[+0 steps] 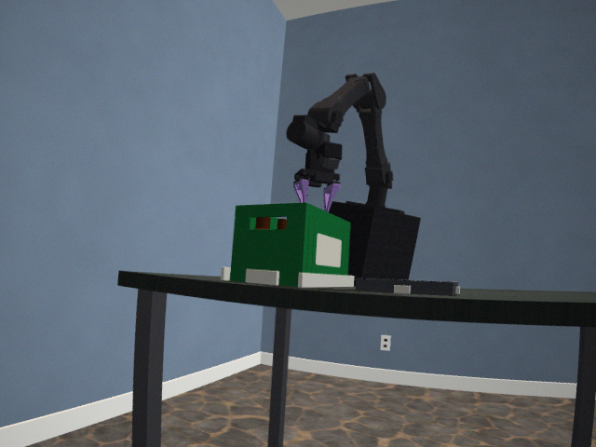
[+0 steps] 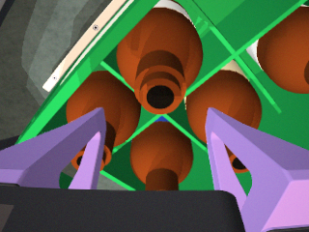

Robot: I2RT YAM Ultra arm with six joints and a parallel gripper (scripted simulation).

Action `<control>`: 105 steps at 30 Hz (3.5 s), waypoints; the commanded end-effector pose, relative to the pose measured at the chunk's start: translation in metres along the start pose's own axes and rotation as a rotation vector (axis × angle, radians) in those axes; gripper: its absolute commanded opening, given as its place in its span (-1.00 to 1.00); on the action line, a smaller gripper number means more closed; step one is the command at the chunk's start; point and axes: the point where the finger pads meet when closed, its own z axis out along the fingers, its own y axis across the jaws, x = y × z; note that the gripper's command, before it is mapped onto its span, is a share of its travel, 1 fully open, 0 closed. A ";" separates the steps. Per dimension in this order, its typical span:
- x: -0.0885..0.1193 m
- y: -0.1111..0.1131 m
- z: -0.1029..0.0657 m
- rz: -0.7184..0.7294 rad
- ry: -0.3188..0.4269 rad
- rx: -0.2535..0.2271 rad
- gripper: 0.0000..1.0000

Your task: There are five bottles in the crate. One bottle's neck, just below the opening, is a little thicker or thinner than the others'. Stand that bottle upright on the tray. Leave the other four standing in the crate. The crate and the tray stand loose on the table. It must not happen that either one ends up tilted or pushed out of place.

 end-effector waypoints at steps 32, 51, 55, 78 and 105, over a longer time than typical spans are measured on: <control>-0.011 -0.008 -0.007 -0.003 -0.020 0.023 0.21; -0.012 -0.009 -0.013 -0.001 -0.023 0.027 0.21; -0.012 -0.009 -0.013 -0.001 -0.023 0.027 0.21; -0.012 -0.009 -0.013 -0.001 -0.023 0.027 0.21; -0.014 -0.011 -0.010 -0.001 -0.019 0.022 0.21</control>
